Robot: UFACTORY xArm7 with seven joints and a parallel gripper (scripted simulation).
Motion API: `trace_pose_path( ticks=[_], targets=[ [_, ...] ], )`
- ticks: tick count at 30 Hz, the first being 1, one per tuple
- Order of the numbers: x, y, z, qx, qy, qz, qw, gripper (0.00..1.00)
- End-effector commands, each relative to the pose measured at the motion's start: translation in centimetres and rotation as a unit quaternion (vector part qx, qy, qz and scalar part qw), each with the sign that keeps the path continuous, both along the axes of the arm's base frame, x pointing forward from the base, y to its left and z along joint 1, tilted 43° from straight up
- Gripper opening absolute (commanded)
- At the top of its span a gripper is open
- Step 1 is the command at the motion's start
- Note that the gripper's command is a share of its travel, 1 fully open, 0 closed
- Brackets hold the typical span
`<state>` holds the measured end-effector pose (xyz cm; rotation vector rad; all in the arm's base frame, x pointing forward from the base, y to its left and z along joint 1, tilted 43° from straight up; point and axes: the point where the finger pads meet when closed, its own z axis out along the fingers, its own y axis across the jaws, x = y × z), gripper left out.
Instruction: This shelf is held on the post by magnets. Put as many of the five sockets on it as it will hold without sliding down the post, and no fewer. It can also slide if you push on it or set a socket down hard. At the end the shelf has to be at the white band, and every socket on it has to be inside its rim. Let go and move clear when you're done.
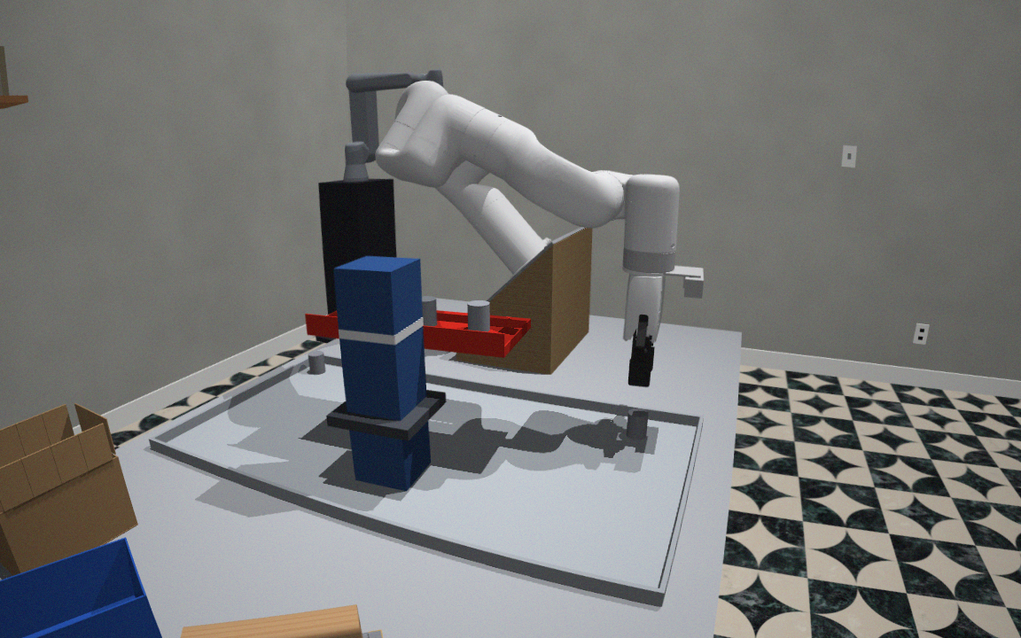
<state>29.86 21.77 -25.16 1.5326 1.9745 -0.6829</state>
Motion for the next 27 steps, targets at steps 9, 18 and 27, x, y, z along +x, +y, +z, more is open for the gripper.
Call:
trace_pose_path(
  ticks=[9, 18, 27],
  targets=[
    [0.1, -0.4, -0.6, 0.002, -0.001, 0.001, 1.0, 0.61],
    [0.4, -1.7, -2.1, 0.002, -0.001, 0.001, 1.0, 0.61],
    [0.4, -1.8, -2.2, 0.002, -0.001, 0.001, 1.0, 0.61]
  ],
)
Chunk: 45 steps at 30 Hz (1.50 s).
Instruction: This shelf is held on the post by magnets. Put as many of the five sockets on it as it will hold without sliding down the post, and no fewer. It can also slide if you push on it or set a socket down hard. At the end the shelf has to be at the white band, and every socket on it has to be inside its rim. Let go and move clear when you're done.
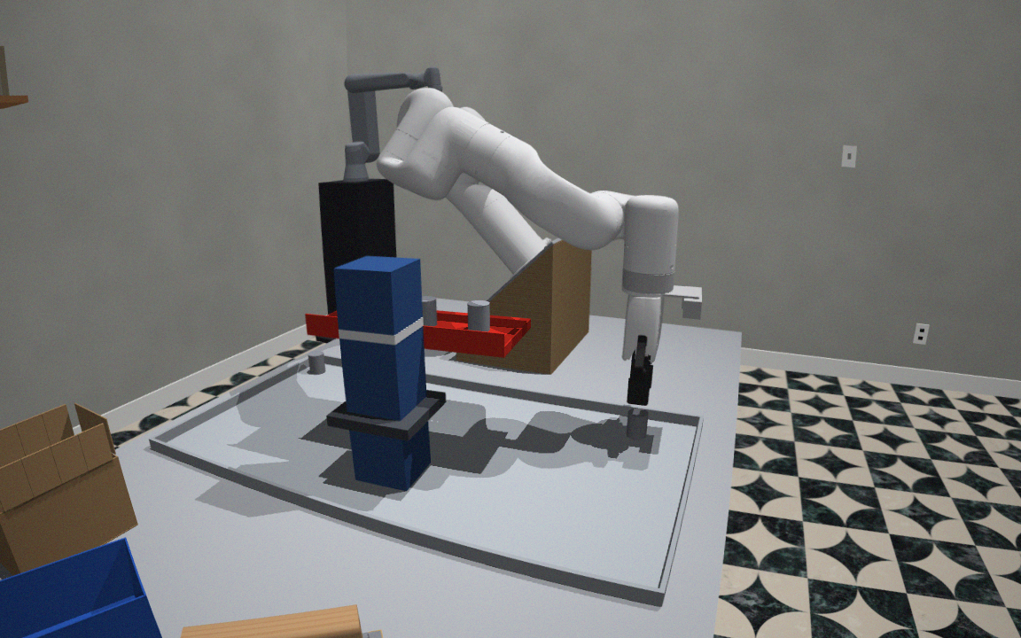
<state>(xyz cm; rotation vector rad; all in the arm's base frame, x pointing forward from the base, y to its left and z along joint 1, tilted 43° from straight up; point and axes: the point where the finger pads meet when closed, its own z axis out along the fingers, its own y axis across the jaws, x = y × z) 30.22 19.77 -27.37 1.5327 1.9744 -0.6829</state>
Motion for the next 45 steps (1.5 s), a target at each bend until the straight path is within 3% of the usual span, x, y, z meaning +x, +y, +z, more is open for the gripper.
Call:
trace_pose_path(
  ticks=[1, 15, 45],
  targets=[
    [0.0, 0.2, 0.0, 0.002, 0.0, 0.001, 1.0, 0.61],
    [0.4, -1.7, -2.1, 0.002, 0.0, 0.001, 1.0, 0.61],
    [0.7, -3.0, -3.7, 0.002, 0.0, 0.001, 1.0, 0.61]
  ],
)
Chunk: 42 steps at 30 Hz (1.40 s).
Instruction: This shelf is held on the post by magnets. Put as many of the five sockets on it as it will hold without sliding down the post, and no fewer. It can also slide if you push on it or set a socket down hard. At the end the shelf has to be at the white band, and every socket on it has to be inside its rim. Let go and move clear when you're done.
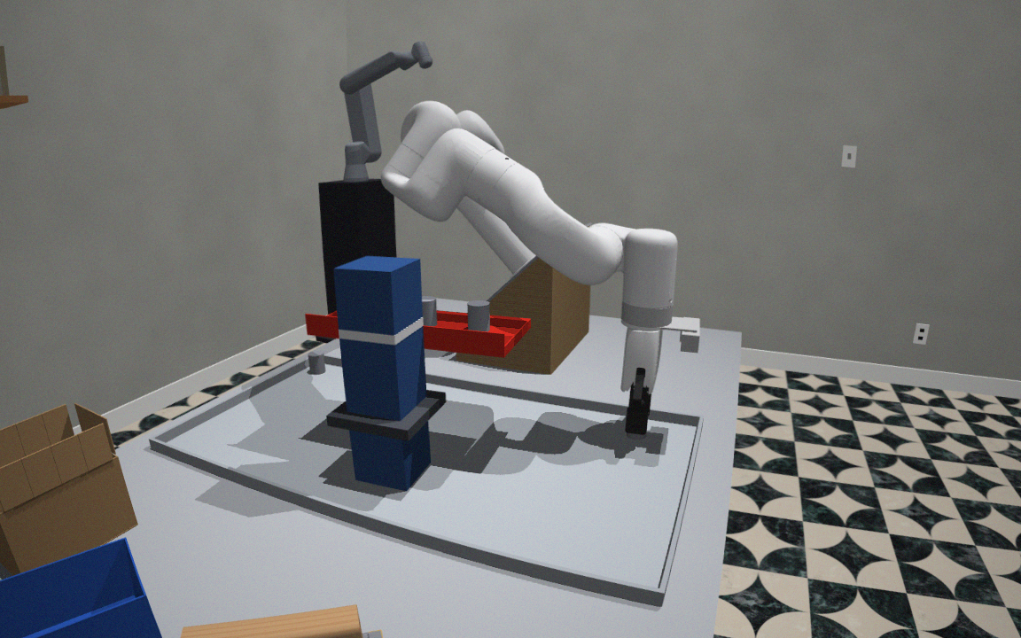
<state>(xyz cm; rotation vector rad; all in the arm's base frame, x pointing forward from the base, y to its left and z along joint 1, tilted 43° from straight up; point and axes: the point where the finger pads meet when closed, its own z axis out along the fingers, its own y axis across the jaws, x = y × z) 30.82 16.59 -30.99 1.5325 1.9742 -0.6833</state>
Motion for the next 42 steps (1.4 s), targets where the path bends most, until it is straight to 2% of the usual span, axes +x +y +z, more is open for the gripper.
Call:
trace_pose_path(
  ticks=[1, 5, 6, 42],
  targets=[
    [0.06, 0.21, -0.05, 0.002, -0.001, 0.001, 1.0, 0.61],
    [0.06, 0.21, -0.05, 0.002, -0.001, 0.001, 1.0, 0.61],
    [0.06, 0.21, -0.05, 0.002, -0.001, 0.001, 1.0, 0.0],
    [0.06, 0.21, -0.05, 0.002, -0.001, 0.001, 1.0, 0.0]
  ],
)
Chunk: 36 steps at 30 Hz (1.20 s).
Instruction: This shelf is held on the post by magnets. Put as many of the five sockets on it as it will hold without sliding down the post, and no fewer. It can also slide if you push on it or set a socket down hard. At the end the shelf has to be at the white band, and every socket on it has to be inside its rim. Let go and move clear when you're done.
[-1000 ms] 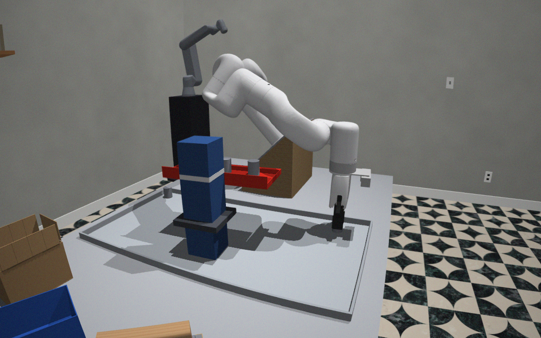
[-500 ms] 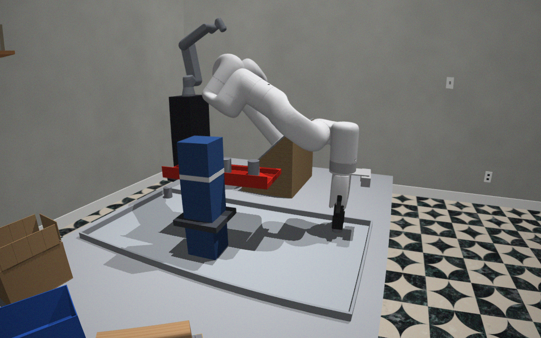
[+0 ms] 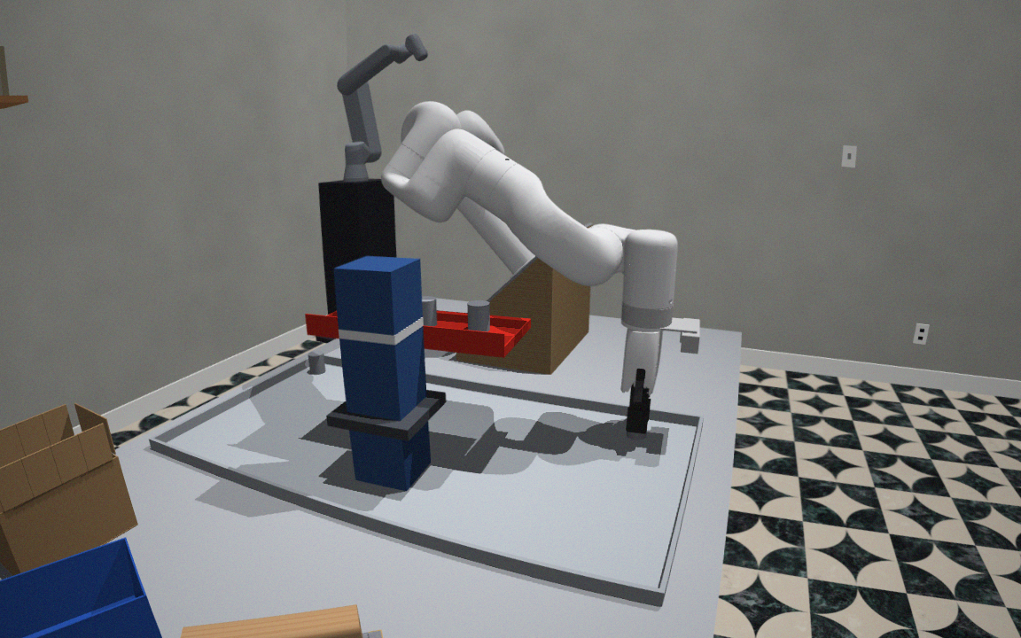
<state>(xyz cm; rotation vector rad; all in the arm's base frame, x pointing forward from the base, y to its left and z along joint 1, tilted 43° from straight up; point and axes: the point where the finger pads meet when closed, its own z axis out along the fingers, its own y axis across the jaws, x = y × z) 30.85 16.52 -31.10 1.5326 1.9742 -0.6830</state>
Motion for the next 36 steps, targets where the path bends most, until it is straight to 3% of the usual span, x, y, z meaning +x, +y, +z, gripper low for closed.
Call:
trace_pose_path(
  ticks=[1, 12, 23, 36],
  targets=[
    [0.0, 0.3, 0.1, 0.002, 0.0, 0.001, 1.0, 0.0],
    [0.0, 0.4, 0.2, 0.002, 0.0, 0.001, 1.0, 0.0],
    [-0.3, 2.2, 2.2, 0.002, 0.0, 0.001, 1.0, 0.0],
    [-0.3, 2.3, 2.2, 0.002, 0.0, 0.001, 1.0, 0.0]
  ],
)
